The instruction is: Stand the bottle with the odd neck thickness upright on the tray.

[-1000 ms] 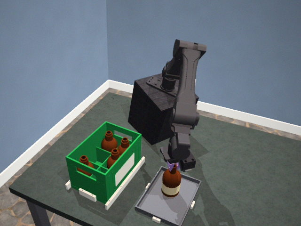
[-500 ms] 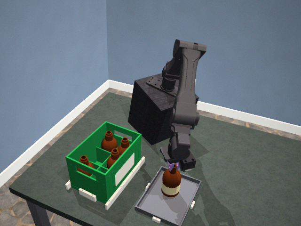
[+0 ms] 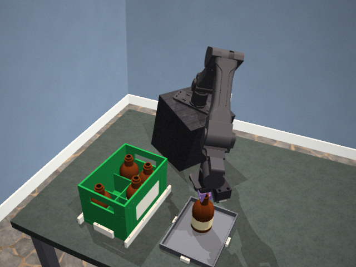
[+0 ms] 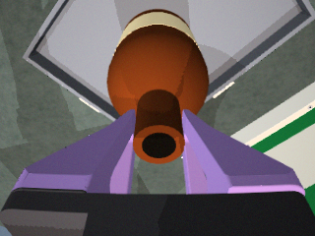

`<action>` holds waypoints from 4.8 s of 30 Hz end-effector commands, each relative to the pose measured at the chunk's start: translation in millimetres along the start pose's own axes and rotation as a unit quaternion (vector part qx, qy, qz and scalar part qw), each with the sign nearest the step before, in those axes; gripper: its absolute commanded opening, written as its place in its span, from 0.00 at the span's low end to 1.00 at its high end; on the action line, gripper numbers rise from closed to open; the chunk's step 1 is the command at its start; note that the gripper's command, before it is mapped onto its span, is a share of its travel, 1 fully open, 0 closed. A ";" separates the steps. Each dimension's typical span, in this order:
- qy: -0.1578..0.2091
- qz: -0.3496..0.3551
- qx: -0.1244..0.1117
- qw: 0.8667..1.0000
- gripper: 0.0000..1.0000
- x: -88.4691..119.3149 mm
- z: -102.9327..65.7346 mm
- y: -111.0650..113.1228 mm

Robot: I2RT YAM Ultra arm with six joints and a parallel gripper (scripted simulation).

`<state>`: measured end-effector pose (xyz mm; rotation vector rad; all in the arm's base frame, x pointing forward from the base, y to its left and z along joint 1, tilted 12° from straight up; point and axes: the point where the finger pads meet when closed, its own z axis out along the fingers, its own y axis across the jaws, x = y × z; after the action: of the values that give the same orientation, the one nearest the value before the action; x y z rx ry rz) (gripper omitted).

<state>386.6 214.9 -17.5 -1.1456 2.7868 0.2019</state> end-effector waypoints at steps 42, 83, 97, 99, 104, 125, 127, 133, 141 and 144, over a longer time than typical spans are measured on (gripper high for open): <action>-0.030 -0.002 0.010 1.000 0.00 -27.2 -17.6 -5.4; -0.043 -0.002 0.015 0.999 0.00 -38.7 -15.9 -9.9; -0.043 -0.002 0.015 0.999 0.00 -38.6 -15.9 -10.2; -0.043 -0.002 0.015 0.999 0.00 -38.6 -15.9 -10.2; -0.043 -0.002 0.015 0.999 0.00 -38.6 -15.9 -10.2; -0.043 -0.002 0.015 0.999 0.00 -38.6 -15.9 -10.2; -0.043 -0.002 0.015 0.999 0.00 -38.6 -15.9 -10.2; -0.043 -0.002 0.015 0.999 0.00 -38.6 -15.9 -10.2; -0.043 -0.002 0.015 0.999 0.00 -38.6 -15.9 -10.2; -0.043 -0.002 0.015 0.999 0.00 -38.6 -15.9 -10.2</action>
<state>398.2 222.2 -21.0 -1.1439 2.7776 0.2018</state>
